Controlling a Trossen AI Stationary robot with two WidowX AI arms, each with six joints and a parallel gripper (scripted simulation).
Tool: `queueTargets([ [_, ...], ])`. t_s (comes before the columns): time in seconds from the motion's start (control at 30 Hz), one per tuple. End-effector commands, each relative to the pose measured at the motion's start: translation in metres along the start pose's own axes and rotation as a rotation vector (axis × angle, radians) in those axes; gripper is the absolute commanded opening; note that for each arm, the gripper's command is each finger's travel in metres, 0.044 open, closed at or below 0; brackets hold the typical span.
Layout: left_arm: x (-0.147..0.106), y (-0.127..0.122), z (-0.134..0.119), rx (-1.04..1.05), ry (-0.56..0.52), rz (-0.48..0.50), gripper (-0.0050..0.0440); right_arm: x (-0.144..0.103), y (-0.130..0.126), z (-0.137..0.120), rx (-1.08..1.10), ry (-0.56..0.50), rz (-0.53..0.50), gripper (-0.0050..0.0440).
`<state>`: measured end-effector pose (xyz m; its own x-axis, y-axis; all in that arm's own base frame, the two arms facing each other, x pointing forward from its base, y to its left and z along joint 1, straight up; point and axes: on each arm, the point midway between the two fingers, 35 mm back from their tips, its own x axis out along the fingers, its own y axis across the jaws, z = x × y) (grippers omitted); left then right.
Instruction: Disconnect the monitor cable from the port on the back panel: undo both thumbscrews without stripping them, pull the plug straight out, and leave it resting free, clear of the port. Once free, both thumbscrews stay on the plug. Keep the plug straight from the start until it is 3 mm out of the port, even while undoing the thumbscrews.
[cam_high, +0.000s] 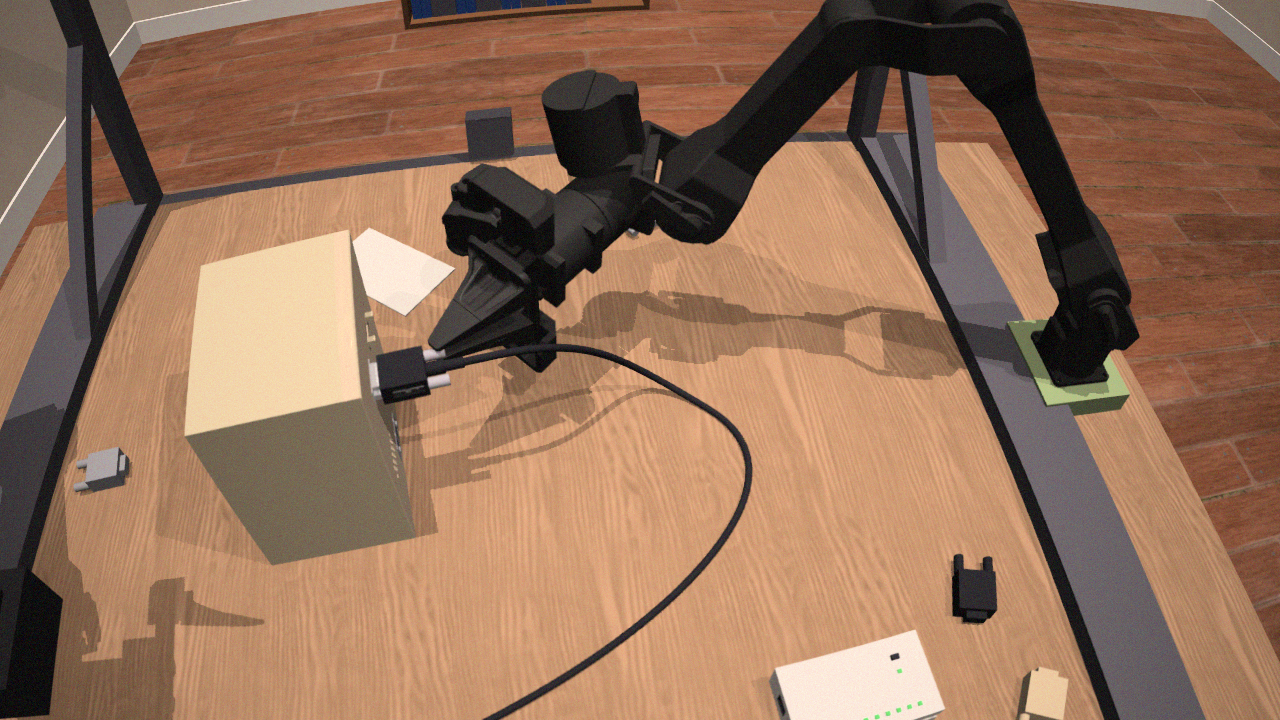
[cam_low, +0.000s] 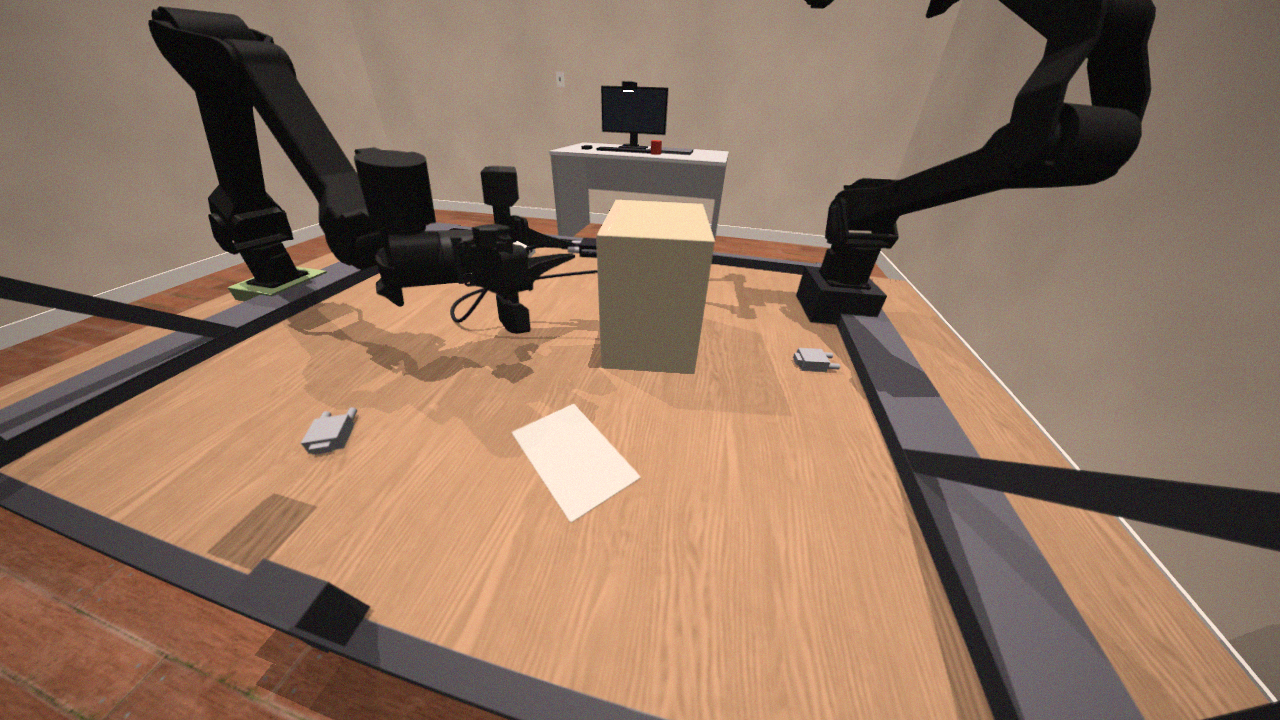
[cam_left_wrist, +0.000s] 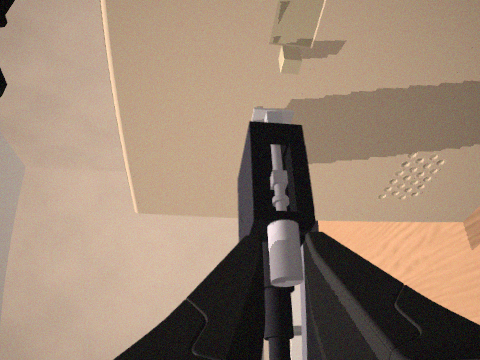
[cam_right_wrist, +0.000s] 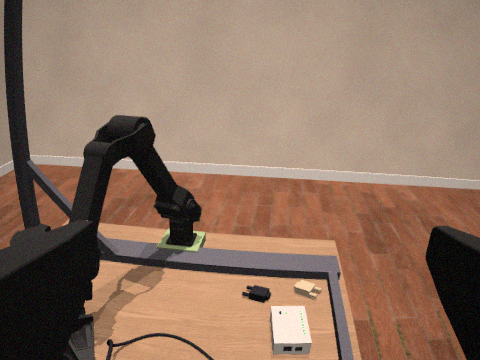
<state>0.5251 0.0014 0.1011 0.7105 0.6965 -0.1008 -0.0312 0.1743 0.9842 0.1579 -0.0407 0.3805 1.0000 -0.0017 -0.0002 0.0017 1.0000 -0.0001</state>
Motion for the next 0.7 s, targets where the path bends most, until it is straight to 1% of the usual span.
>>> queueTargets([
  [0.0, -0.0007, 0.0113, 0.0026, -0.020, -0.002, 0.015, 0.0000, -0.0003, 0.0012, 0.0027, -0.005, -0.001, 0.002, 0.0440],
  [0.2, -0.0007, 0.0113, 0.0026, -0.023, -0.002, 0.013, 0.0000, -0.0003, 0.0012, 0.0027, -0.005, -0.001, 0.002, 0.0440],
  [0.3, -0.0008, 0.0123, 0.0024, -0.060, -0.002, -0.012, 0.0000, -0.0003, 0.0012, 0.0027, -0.005, -0.001, 0.002, 0.0440],
  [0.43, -0.0008, 0.0125, 0.0024, -0.066, -0.002, -0.017, 0.0000, -0.0003, 0.0012, 0.0027, -0.005, -0.001, 0.002, 0.0440],
  [0.67, -0.0006, 0.0139, 0.0024, -0.119, -0.003, -0.054, 0.0000, -0.0003, 0.0012, 0.0027, -0.005, -0.001, 0.002, 0.0440],
])
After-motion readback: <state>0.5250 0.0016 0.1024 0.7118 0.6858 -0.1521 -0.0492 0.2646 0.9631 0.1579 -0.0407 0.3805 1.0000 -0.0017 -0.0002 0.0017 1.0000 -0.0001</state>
